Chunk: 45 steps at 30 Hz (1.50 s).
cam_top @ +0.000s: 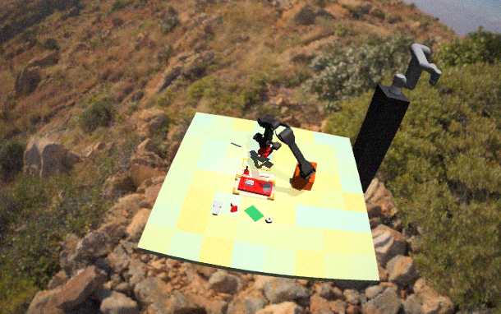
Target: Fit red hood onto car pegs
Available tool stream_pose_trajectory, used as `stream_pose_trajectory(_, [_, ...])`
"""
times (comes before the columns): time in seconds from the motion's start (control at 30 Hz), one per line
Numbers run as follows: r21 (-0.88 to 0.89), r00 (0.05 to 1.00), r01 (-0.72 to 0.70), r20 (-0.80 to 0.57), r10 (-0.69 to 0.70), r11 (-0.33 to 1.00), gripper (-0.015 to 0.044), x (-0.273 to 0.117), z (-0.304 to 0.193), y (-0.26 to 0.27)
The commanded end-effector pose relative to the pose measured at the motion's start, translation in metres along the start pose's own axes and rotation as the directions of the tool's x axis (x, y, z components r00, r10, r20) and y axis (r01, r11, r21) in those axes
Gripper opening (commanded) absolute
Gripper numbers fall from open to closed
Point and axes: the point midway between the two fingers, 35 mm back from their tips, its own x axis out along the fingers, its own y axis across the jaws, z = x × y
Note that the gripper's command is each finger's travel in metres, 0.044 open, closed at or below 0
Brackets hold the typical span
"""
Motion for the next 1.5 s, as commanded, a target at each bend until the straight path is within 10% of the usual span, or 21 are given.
stream_pose_trajectory(0.0, [-0.013,1.000,0.018,-0.009,-0.018,1.000,0.0000,-0.015,0.000,-0.003])
stream_pose_trajectory(1.47, [0.438,0.999,0.037,-0.032,-0.025,0.898,0.0000,-0.032,0.109,-0.007])
